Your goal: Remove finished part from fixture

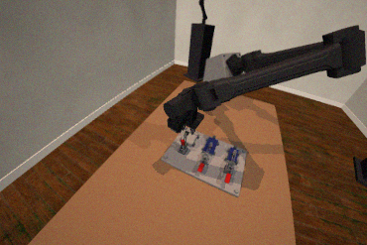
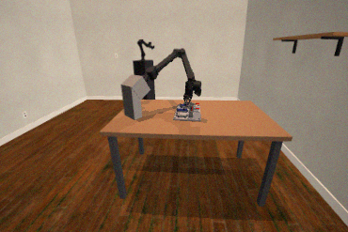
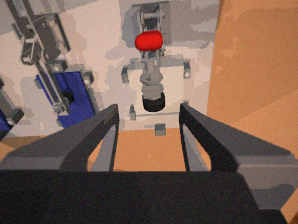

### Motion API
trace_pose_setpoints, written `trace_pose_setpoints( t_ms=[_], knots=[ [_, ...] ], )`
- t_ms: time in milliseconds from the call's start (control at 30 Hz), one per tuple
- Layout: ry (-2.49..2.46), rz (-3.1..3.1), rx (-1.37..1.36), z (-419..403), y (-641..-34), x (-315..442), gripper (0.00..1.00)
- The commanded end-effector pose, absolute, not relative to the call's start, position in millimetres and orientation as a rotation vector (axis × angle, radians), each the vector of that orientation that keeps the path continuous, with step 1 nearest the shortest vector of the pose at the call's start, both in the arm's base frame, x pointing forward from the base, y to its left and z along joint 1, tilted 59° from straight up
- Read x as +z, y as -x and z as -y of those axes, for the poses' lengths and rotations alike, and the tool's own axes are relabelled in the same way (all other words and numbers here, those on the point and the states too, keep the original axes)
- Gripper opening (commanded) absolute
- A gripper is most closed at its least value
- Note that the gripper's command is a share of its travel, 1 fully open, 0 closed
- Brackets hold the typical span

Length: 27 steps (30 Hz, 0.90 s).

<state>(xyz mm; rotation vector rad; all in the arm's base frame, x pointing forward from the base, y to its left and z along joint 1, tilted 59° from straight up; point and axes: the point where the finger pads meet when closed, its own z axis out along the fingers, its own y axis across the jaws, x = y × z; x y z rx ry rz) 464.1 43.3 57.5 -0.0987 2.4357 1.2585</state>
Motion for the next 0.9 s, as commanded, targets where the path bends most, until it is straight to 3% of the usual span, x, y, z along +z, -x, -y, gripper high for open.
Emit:
trace_pose_setpoints(
  t_ms=[0, 867],
  knots=[
    [0.098, -2.398, 1.213, -25, -479, 67, 0.45],
    [0.119, -2.386, 1.189, -24, -489, 70, 0.45]
  ],
)
